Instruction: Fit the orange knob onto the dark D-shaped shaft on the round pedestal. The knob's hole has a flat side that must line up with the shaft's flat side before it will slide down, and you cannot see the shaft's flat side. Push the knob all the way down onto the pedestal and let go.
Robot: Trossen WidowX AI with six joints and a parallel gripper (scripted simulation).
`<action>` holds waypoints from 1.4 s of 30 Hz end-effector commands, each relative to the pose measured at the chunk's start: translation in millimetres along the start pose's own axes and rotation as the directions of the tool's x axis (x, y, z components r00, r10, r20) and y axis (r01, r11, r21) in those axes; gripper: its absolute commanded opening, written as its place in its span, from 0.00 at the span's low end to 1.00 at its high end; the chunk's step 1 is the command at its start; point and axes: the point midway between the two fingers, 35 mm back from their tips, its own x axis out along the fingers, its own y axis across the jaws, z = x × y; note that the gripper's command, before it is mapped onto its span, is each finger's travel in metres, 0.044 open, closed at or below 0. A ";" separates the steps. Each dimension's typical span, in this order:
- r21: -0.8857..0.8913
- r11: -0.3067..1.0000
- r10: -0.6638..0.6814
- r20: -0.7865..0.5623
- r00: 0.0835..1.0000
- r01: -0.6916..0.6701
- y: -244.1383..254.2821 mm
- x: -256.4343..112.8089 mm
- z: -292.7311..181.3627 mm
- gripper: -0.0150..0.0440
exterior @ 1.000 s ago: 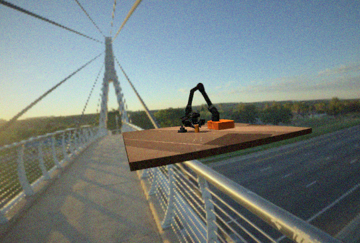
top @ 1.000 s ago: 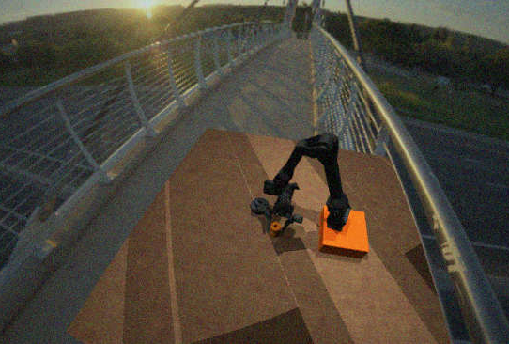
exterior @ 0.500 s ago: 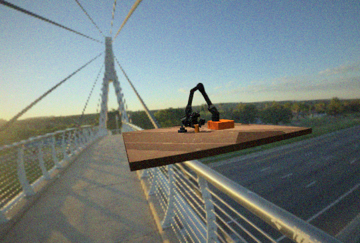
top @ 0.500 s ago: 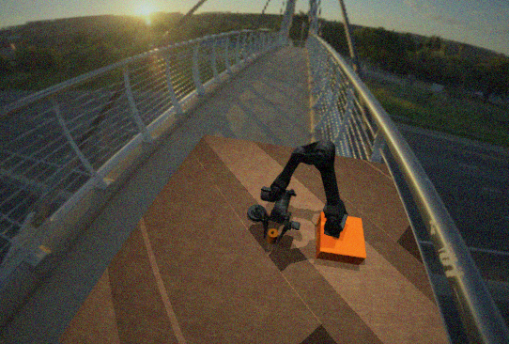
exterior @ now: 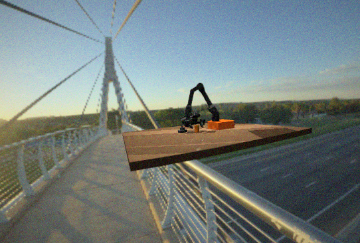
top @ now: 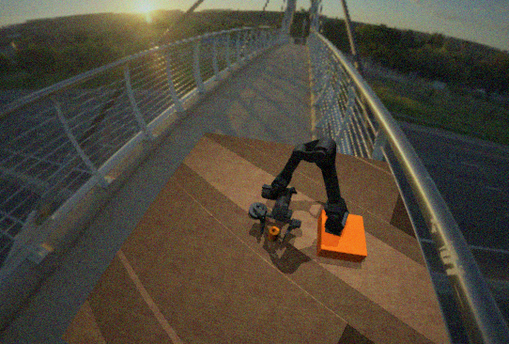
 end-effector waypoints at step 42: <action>0.002 1.000 0.002 -0.862 0.506 -0.001 -2.2 -49.1 93.5 1.00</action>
